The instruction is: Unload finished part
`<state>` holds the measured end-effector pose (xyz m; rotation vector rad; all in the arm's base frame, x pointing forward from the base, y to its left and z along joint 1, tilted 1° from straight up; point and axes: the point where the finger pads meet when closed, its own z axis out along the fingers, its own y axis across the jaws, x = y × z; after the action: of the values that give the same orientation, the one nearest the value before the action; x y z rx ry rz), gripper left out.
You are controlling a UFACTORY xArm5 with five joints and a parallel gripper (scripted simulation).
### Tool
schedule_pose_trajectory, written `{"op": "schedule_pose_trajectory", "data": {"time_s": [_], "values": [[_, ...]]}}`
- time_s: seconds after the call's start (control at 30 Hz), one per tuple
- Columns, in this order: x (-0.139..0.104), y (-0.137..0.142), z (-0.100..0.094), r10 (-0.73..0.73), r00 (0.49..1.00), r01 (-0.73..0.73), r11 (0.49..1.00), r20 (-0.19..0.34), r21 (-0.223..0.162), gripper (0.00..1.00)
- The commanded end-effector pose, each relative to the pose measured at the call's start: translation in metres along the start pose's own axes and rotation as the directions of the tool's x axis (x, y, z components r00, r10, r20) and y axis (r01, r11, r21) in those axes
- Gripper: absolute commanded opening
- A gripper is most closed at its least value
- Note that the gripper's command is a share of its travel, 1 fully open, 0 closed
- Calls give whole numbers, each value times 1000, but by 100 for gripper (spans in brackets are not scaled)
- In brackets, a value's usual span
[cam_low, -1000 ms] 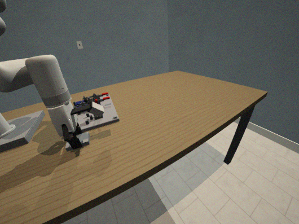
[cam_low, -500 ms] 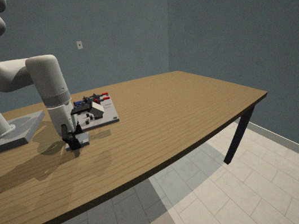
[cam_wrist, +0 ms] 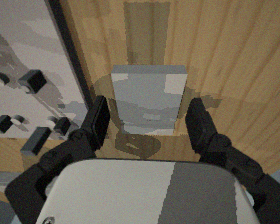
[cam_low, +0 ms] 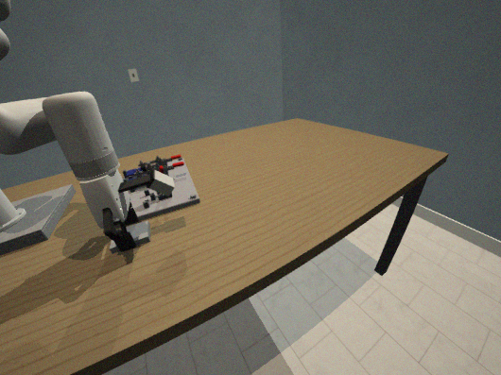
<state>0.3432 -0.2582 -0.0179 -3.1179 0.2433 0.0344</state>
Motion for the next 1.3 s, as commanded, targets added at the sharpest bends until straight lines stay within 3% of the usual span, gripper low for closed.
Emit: {"op": "schedule_pose_trajectory", "data": {"time_s": [0.0,0.5,1.27], "values": [[1,1,-1,0,1000,0,1000,-3,-2,95],[1,1,-11,0,1000,0,1000,-3,-2,95],[1,0,-87,0,1000,0,1000,-3,-2,95]]}}
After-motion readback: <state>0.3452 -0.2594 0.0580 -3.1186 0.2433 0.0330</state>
